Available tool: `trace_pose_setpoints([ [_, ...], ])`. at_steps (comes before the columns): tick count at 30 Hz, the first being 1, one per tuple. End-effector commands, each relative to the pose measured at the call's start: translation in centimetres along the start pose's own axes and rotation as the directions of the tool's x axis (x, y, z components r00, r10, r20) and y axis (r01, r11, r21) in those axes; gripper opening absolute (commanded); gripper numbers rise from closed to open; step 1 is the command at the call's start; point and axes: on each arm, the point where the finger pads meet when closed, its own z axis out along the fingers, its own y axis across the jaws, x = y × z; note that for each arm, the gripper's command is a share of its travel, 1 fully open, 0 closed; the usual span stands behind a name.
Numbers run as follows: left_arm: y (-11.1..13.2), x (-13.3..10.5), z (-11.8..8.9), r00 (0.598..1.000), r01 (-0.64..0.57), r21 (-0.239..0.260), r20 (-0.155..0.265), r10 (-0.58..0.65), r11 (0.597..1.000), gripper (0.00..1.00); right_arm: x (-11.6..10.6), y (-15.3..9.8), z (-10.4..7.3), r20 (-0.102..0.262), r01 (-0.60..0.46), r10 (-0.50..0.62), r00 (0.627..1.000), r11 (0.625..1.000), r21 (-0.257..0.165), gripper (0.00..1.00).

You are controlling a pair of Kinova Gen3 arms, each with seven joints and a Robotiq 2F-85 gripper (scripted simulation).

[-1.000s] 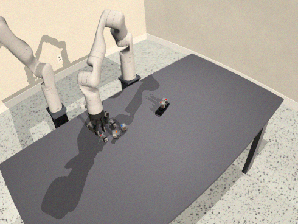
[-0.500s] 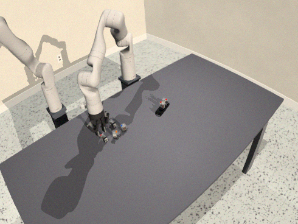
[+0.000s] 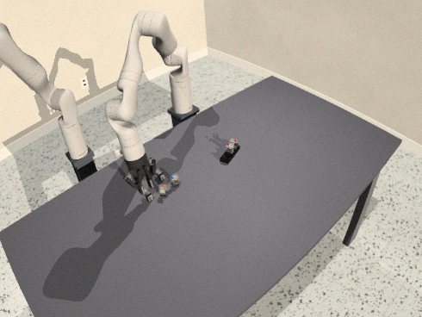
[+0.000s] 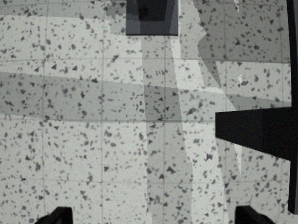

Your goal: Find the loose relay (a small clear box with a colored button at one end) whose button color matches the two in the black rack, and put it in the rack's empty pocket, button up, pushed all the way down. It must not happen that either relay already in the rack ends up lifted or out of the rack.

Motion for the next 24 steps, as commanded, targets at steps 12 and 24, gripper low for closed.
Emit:
trace_pose_setpoints([
  [12,-0.6,0.5,-0.7,0.998,-0.013,0.015,0.068,0.012,1.0,0.426,-0.1,-0.3,0.1,0.007,-0.015,0.015,1.0,1.0,0.0,1.0],
  [24,-0.4,0.8,0.7,0.998,-0.014,0.009,0.065,0.013,1.0,0.426,-0.1,-0.3,0.1,0.007,-0.015,0.015,1.0,1.0,0.0,1.0],
])
